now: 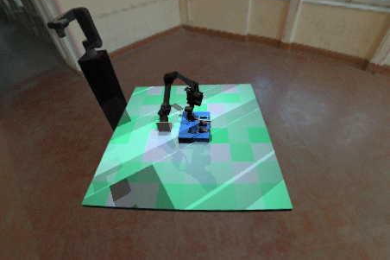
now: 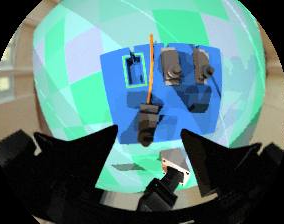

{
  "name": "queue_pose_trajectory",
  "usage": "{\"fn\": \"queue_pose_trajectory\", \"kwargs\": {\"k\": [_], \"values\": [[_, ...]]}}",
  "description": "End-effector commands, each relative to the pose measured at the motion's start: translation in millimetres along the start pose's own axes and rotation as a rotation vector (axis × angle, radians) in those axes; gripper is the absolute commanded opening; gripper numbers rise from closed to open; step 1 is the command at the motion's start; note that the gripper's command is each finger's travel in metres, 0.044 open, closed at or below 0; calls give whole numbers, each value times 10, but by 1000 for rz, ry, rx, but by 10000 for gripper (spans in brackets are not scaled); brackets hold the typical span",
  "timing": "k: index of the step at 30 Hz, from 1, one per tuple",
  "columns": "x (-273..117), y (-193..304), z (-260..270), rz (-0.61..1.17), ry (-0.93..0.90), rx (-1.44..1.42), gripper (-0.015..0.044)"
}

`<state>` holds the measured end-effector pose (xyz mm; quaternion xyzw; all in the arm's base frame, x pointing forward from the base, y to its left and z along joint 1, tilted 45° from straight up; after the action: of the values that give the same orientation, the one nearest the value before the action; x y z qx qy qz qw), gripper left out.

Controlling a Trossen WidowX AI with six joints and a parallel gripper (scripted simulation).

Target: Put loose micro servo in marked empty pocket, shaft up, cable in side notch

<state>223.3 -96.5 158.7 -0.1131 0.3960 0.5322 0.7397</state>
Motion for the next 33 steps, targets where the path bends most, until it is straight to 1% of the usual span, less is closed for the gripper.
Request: {"fn": "queue_pose_trajectory", "kwargs": {"k": [1,4,23,33], "values": [[90,29,14,-3,2,3,440],[205,32,14,-3,2,3,440],[414,32,15,-3,1,2,440],[414,32,15,-3,1,2,178]]}}
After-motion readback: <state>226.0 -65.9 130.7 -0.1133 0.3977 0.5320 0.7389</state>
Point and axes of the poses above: the point midway between the two fingers, 35 mm back from their tips, its own x axis out along the fingers, its own z axis across the jaws, y = z × x, the point moved 6 cm from there along -x, back along the fingers, and after that the axes turned 10 degrees about x, right-handed, at the moved point
